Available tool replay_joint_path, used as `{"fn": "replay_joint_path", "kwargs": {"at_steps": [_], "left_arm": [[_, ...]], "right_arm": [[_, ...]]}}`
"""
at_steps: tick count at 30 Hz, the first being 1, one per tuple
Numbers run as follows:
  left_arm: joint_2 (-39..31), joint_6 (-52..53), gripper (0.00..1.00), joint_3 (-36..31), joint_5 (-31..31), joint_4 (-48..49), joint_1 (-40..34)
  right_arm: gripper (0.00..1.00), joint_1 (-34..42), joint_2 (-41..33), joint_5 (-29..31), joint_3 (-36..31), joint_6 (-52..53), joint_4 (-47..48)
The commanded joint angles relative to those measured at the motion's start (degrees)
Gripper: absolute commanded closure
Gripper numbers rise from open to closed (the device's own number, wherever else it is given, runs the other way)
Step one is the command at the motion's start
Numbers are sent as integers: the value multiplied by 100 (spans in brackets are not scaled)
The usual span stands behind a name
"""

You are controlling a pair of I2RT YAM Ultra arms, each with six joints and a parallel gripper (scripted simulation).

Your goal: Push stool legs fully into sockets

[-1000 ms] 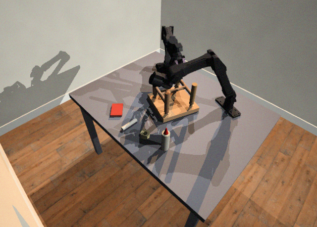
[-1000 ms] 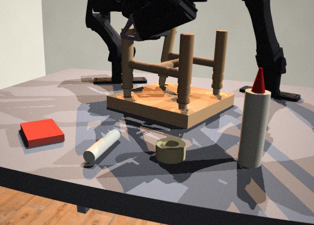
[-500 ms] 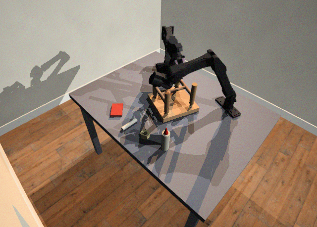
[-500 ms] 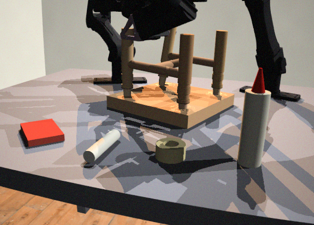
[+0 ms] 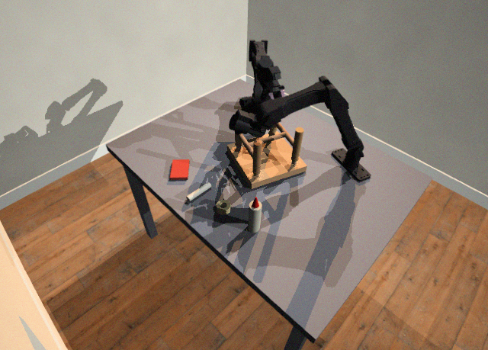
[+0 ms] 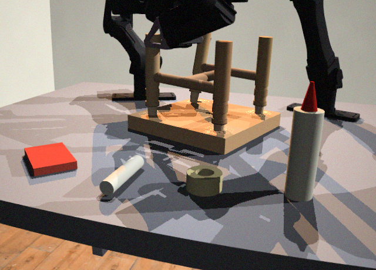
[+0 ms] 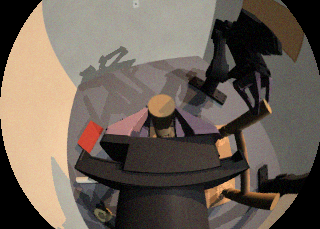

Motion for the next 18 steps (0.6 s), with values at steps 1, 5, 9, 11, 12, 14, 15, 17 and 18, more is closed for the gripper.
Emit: {"fn": "replay_joint_path", "kwargs": {"at_steps": [1, 5, 9, 11, 12, 14, 15, 17, 18], "left_arm": [[-246, 51, 72, -129, 553, -752, -267], [-247, 53, 72, -125, 550, -755, -267], [-249, 76, 72, -121, 538, -772, -268], [-249, 84, 72, -118, 533, -779, -268], [-250, 88, 72, -116, 531, -782, -268], [-251, 95, 72, -113, 526, -789, -268], [-251, 99, 72, -112, 524, -793, -268], [-252, 106, 72, -109, 519, -799, -269], [-252, 109, 72, -107, 516, -803, -269]], "right_arm": [[72, -257, -11, 1019, 169, -77, 166], [72, -256, -6, 1018, 172, -81, 166], [72, -256, 0, 1018, 175, -106, 165], [72, -256, 4, 1018, 177, -115, 164], [72, -256, 6, 1018, 178, -119, 164], [72, -255, 10, 1018, 180, -127, 164], [72, -255, 12, 1018, 181, -131, 164], [72, -255, 15, 1018, 183, -139, 164], [72, -255, 17, 1018, 183, -142, 164]]}}
